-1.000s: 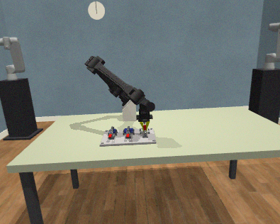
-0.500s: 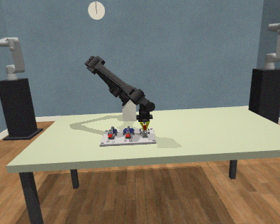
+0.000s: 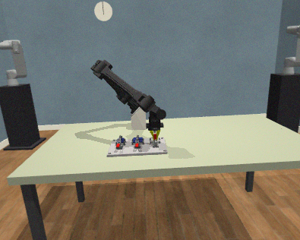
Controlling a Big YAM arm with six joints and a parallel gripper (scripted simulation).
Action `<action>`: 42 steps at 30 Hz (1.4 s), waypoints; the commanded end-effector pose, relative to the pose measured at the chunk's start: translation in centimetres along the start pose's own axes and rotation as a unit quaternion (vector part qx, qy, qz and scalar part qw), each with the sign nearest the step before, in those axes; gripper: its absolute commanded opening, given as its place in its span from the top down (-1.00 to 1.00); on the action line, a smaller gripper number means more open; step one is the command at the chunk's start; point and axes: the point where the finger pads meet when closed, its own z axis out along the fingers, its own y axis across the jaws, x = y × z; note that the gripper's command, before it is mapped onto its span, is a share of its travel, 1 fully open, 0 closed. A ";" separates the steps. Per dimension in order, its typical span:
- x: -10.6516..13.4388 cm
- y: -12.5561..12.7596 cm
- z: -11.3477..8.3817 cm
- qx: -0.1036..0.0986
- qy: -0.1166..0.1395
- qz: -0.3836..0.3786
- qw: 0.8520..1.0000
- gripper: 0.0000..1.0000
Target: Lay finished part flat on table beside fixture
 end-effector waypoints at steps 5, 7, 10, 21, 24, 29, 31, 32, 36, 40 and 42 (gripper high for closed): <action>2.8 0.1 -4.4 0.008 0.003 -0.059 0.998 1.00; 2.8 0.1 -4.4 0.008 0.003 -0.059 0.998 1.00; 2.8 0.1 -4.5 0.008 0.003 -0.059 0.998 0.11; 1.7 -0.1 -2.1 0.007 0.011 -0.035 0.999 0.11; 1.9 -0.3 -2.1 0.009 0.016 -0.040 0.999 0.11; 0.7 0.0 -2.4 0.004 0.004 -0.028 1.000 0.11; 1.3 0.0 -2.3 0.007 0.010 -0.035 0.999 0.11; 0.5 -0.1 -2.1 0.004 0.004 -0.023 1.000 0.11; 0.4 -0.1 -1.9 0.003 0.004 -0.020 1.000 0.11; 1.2 -0.3 -1.8 0.007 0.014 -0.027 1.000 0.11; 0.9 0.2 -2.7 0.006 0.007 -0.029 1.000 0.11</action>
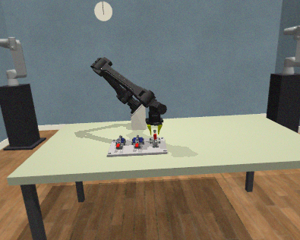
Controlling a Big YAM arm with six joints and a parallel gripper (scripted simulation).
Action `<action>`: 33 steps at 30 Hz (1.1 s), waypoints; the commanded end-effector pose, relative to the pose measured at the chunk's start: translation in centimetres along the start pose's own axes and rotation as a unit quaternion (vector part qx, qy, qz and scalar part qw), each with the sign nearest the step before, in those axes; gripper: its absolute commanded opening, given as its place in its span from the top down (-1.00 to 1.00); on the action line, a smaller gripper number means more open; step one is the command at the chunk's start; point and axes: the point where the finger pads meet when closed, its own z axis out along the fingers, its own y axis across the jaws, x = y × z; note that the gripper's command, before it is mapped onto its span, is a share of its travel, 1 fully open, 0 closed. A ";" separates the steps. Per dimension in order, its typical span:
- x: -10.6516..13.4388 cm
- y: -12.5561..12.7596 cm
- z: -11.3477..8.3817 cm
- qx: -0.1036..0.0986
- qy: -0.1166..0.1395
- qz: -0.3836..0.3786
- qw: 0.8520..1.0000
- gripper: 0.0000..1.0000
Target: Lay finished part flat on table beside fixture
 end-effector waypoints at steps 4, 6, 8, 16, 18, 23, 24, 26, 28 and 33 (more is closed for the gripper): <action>-1.5 0.7 -2.5 -0.004 -0.017 0.007 1.000 0.11; -1.8 0.2 -3.7 -0.007 -0.023 0.013 1.000 0.11; -1.8 0.2 -4.0 -0.007 -0.023 0.013 1.000 0.11; -1.7 0.1 -6.1 -0.007 -0.023 0.013 1.000 0.11; -1.7 0.1 -6.5 -0.007 -0.023 0.013 1.000 0.11; -0.6 -0.1 -5.3 -0.001 -0.004 0.010 1.000 0.11; -0.5 0.1 -5.2 0.000 -0.003 0.007 1.000 0.11; -0.5 0.1 -5.2 0.000 -0.003 0.007 1.000 0.11; -0.9 0.3 -5.3 -0.002 -0.010 0.013 1.000 0.11; -1.0 0.0 -4.1 -0.001 0.000 0.015 1.000 0.11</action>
